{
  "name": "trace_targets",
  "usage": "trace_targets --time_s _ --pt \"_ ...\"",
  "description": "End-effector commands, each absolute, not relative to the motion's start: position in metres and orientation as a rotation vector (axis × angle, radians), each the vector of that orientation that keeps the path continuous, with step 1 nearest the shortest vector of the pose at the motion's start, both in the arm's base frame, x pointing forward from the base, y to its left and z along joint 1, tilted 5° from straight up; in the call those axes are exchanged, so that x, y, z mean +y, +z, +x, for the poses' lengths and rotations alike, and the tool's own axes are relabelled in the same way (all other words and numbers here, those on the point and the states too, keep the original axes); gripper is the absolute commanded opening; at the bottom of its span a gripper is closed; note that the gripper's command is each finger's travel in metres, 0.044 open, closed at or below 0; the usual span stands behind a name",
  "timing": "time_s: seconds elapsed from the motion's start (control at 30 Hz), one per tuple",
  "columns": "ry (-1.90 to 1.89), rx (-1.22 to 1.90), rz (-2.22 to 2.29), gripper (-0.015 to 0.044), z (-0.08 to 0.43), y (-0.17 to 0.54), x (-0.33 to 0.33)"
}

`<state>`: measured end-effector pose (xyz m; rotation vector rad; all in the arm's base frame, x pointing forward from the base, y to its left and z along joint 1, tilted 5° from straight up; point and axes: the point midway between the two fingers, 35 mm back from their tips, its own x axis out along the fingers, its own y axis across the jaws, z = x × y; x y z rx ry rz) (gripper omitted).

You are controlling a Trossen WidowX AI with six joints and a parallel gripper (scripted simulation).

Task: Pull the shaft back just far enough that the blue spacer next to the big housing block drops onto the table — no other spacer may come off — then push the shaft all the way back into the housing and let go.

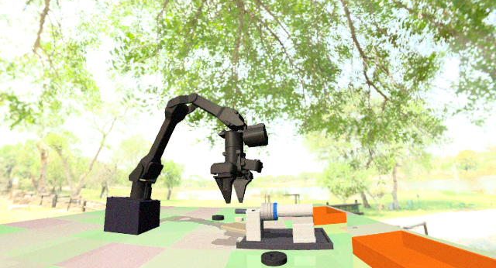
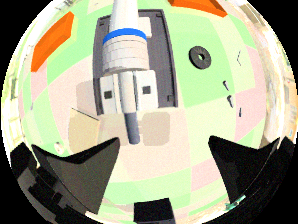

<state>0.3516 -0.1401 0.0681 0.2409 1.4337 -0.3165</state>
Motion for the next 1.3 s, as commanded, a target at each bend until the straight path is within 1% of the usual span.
trace_targets --time_s 0.0,1.27 --pt "-0.181 1.464 0.244 0.0440 0.3641 0.0694 -0.1160" --pt "-0.180 1.464 0.244 0.0440 0.3697 0.0701 -0.1136"
